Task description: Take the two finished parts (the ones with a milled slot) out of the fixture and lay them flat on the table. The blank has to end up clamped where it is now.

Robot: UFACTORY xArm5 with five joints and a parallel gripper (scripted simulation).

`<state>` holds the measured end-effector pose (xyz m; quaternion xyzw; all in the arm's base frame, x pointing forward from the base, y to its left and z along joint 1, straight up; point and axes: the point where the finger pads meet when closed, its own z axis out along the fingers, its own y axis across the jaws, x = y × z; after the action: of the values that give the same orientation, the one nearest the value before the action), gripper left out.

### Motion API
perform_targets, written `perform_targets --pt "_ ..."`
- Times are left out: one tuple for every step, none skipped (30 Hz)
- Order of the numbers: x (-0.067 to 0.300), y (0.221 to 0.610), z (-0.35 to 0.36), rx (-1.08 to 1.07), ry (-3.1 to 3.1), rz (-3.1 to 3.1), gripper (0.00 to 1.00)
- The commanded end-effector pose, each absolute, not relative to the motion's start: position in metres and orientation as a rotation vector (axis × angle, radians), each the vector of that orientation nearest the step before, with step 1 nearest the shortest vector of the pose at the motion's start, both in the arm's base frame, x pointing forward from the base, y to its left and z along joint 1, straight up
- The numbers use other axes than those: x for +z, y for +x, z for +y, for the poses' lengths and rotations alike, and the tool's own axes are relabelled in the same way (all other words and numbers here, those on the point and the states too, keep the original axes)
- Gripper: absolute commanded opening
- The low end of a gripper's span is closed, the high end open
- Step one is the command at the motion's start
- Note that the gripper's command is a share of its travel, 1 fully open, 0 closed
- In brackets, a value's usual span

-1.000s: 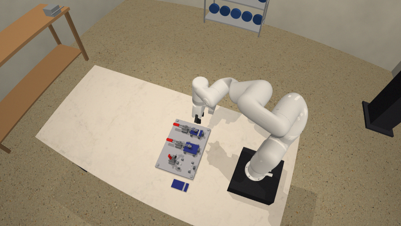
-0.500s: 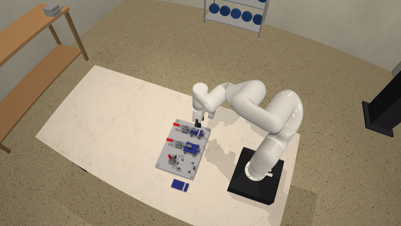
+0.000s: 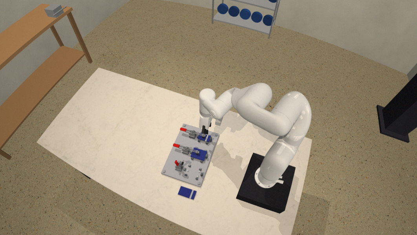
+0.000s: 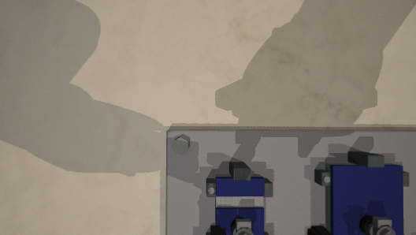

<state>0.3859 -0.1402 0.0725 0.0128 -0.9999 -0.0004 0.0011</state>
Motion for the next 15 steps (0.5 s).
perform_targets --pt "0.073 0.401 -0.140 0.000 0.040 -3.142 0.48" --pt "0.073 0.406 -0.140 0.000 0.040 -3.142 0.48" --pt "0.073 0.411 -0.140 0.000 0.040 -3.142 0.48" --pt "0.073 0.418 -0.140 0.000 0.040 -3.142 0.48" --pt "0.073 0.418 -0.140 0.000 0.040 -3.142 0.48" --pt "0.073 0.418 -0.140 0.000 0.040 -3.142 0.48" --pt "0.073 0.424 -0.140 0.000 0.040 -3.142 0.48" --pt "0.073 0.431 -0.139 0.000 0.040 -3.142 0.48" --pt "0.073 0.439 -0.139 0.000 0.040 -3.142 0.48" --pt "0.073 0.446 -0.139 0.000 0.040 -3.142 0.48" --pt "0.073 0.454 -0.139 0.000 0.040 -3.142 0.48" --pt "0.073 0.462 -0.139 0.000 0.040 -3.142 0.48" --pt "0.073 0.469 -0.139 0.000 0.040 -3.142 0.48" --pt "0.073 0.477 -0.138 0.000 0.040 -3.142 0.48" --pt "0.073 0.484 -0.138 0.000 0.040 -3.142 0.48"
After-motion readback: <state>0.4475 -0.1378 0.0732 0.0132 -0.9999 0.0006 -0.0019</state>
